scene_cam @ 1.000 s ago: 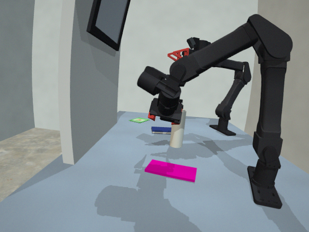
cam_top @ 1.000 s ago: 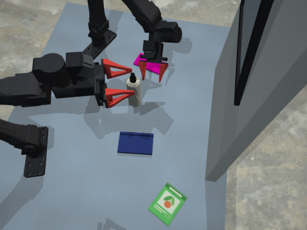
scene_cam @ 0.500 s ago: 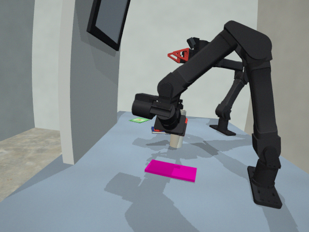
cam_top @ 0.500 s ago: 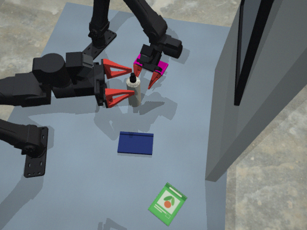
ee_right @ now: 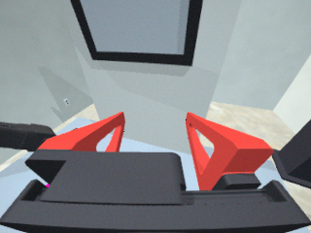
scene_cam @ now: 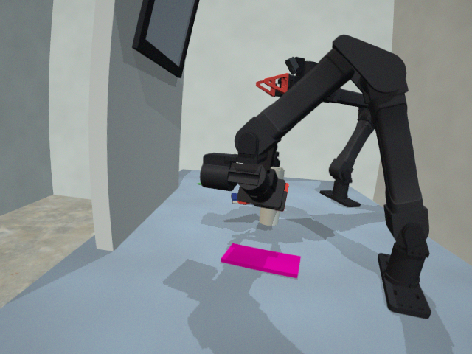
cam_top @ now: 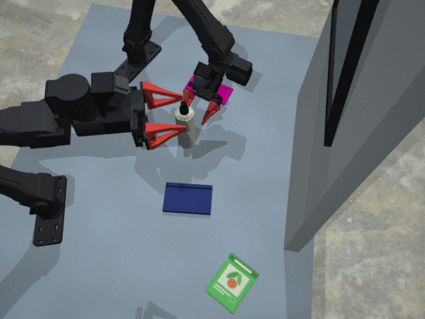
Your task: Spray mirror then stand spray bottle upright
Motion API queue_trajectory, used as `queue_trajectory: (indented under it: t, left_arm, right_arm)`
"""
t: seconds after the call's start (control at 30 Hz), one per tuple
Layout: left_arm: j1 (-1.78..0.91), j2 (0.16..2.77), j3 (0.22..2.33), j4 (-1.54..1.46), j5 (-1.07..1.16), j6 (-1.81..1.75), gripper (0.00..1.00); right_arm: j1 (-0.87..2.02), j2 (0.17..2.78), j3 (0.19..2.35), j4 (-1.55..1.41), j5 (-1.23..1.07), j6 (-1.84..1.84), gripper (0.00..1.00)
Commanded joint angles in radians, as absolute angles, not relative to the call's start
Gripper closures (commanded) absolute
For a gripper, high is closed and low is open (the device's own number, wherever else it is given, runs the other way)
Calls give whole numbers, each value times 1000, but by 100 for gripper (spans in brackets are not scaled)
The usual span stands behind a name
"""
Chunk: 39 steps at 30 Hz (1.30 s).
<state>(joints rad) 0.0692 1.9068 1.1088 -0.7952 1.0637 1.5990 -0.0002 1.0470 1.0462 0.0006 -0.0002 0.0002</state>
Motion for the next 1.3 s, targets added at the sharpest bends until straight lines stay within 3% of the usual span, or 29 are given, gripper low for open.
queue_trajectory:
  t: [0.0, 0.57, 1.27]
  left_arm:
    - [78, 1928, 1138, -819, 1091, 1610, 31]
    - [72, 1884, 1087, -797, 1097, 1581, 31]
    - [-32, 1901, 1003, -495, 1085, 1366, 31]
  right_arm:
    - [-4, 1034, 1055, -10, 0, -2, 24]
    - [-4, 1034, 1055, -10, 0, -2, 24]
    - [-4, 1034, 1055, -10, 0, -2, 24]
